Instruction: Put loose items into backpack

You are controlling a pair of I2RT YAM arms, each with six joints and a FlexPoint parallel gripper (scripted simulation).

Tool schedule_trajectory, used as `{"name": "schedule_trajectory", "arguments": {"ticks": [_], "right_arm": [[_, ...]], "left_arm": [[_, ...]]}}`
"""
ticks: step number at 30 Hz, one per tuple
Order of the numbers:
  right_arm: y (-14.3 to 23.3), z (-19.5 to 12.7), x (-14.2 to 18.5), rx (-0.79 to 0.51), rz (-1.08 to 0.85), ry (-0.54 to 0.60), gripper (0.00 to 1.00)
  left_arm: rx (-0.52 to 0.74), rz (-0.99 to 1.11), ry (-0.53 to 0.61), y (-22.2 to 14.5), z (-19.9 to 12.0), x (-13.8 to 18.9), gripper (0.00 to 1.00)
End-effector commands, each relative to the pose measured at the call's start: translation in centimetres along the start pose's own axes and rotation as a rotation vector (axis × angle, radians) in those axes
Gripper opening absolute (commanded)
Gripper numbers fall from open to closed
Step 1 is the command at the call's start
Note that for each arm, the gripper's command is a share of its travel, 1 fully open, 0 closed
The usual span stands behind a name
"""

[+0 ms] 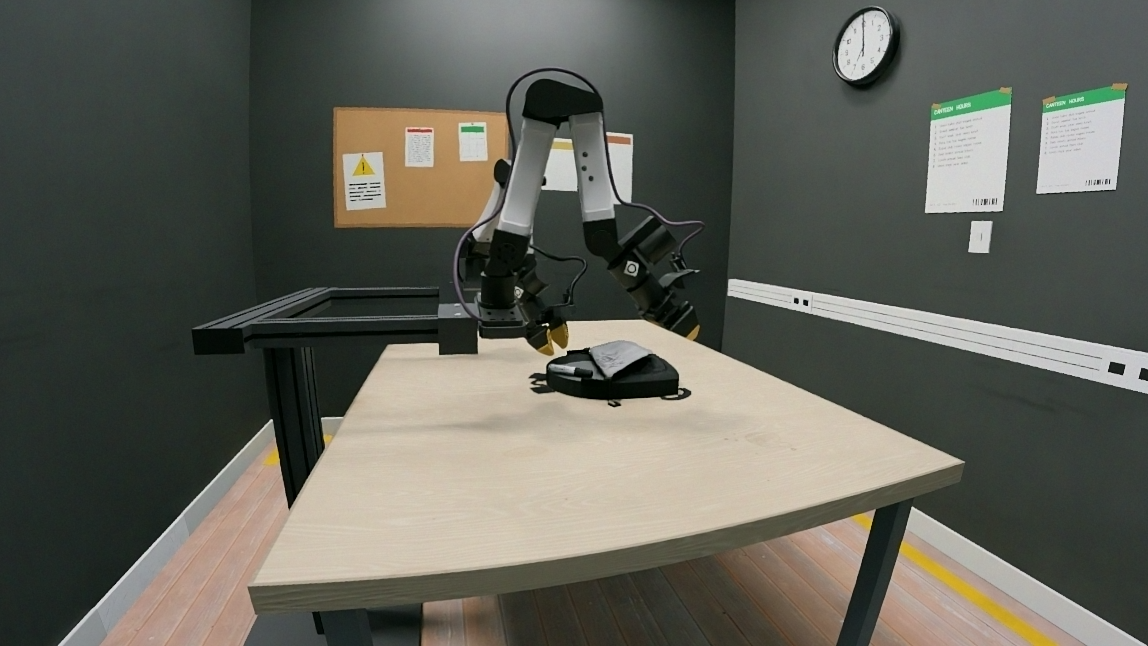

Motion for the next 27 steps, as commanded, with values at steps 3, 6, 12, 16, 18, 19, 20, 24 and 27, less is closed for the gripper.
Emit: {"name": "schedule_trajectory", "arguments": {"ticks": [3,6,12,16,18,19,20,24,27], "right_arm": [[0.0,-0.1,-0.5,-0.001,-0.004,-0.016,0.90],[0.0,-0.1,-0.5,-0.001,-0.004,-0.016,0.90],[0.0,-0.1,-0.5,-0.001,-0.004,-0.016,0.90],[0.0,-0.1,-0.5,-0.001,-0.004,-0.016,0.90],[0.0,-0.1,-0.5,-0.001,-0.004,-0.016,0.90],[0.0,-0.1,-0.5,-0.001,-0.004,-0.016,0.90],[0.0,-0.1,-0.5,-0.001,-0.004,-0.016,0.90],[0.0,-0.1,-0.5,-0.001,-0.004,-0.016,0.90],[0.0,-0.1,-0.5,-0.001,-0.004,-0.016,0.90]], "left_arm": [[0.003,-0.012,-0.036,-0.3,-2.4,-1.3,0.80],[0.003,-0.012,-0.036,-0.3,-3.1,-1.3,0.80],[0.003,-0.012,-0.034,-0.3,-4.7,-1.1,0.80],[0.003,-0.011,-0.032,-0.2,-6.0,-1.0,0.80],[0.003,-0.011,-0.032,-0.2,-6.3,-1.0,0.80],[0.008,-0.012,-0.032,-0.3,-5.9,-1.1,0.80],[0.008,-0.012,-0.032,-0.3,-5.9,-1.1,0.80],[0.008,-0.012,-0.032,-0.3,-5.9,-1.1,0.80],[0.018,-0.013,-0.046,1.5,-6.7,-0.3,0.90]]}}
Point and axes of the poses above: on each arm, the point where the finger pads meet when closed, its own z axis out along the fingers, its own y axis across the jaws, x = y × z, the point moved 5 cm from there along -z, back along the fingers, and after that the axes turned 6 degrees about z, right-handed, at the moved point
